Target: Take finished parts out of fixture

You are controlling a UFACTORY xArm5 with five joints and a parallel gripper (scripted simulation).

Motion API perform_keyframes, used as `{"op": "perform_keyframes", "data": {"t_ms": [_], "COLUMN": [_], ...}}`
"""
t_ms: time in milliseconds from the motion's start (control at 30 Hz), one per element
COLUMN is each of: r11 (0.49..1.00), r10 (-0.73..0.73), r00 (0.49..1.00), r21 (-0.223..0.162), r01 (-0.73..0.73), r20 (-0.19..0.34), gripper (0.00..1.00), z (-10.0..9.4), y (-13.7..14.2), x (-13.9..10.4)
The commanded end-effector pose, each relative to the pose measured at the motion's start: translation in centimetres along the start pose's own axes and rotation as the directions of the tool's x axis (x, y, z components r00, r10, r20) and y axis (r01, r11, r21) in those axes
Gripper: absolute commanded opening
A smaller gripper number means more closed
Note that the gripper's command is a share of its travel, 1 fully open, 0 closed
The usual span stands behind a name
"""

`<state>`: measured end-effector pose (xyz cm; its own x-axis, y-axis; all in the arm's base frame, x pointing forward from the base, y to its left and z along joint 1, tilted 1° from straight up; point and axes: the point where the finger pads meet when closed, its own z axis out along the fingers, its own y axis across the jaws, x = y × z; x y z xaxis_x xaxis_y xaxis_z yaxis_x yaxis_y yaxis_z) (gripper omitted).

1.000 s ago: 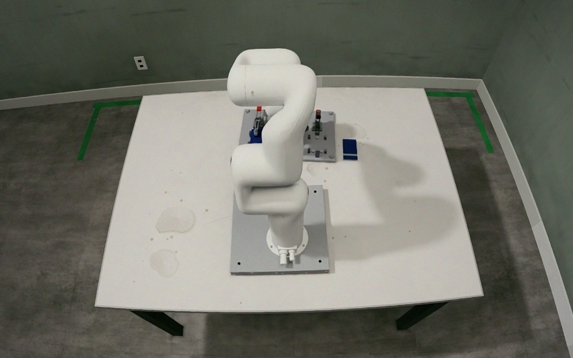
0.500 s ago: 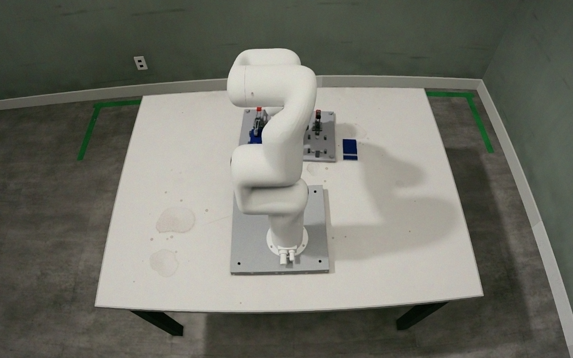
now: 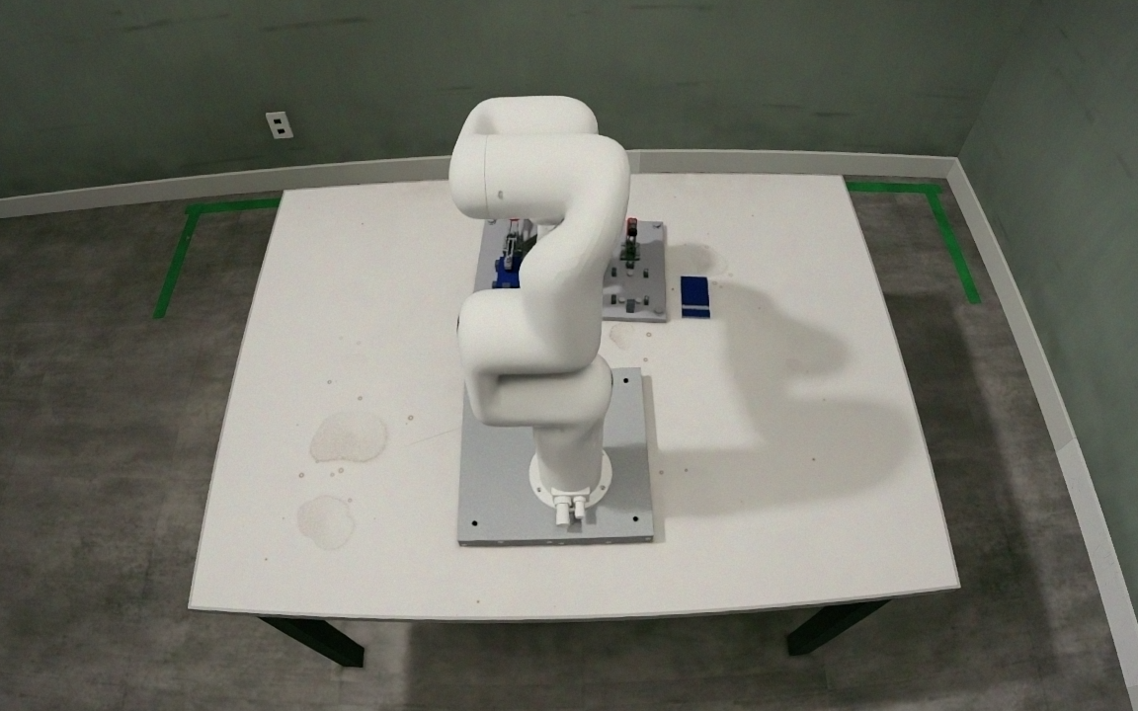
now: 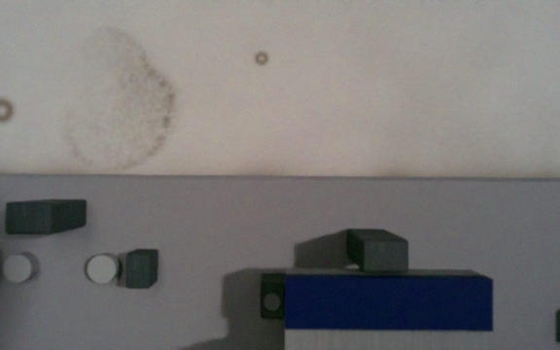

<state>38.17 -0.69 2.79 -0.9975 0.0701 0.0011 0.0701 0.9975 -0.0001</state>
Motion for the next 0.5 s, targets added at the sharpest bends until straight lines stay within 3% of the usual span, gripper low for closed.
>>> {"op": "perform_keyframes", "data": {"t_ms": [0,467], "r11": [1.000,1.000], "r10": [0.000,0.000], "r00": [1.000,1.000], "r21": [0.000,0.000], "r01": [0.000,0.000], "r20": [0.003,0.003], "gripper": [0.00,0.00], "z": [-0.5,-1.7], "y": [0.0,0.0], "x": [-0.1,-0.1]}}
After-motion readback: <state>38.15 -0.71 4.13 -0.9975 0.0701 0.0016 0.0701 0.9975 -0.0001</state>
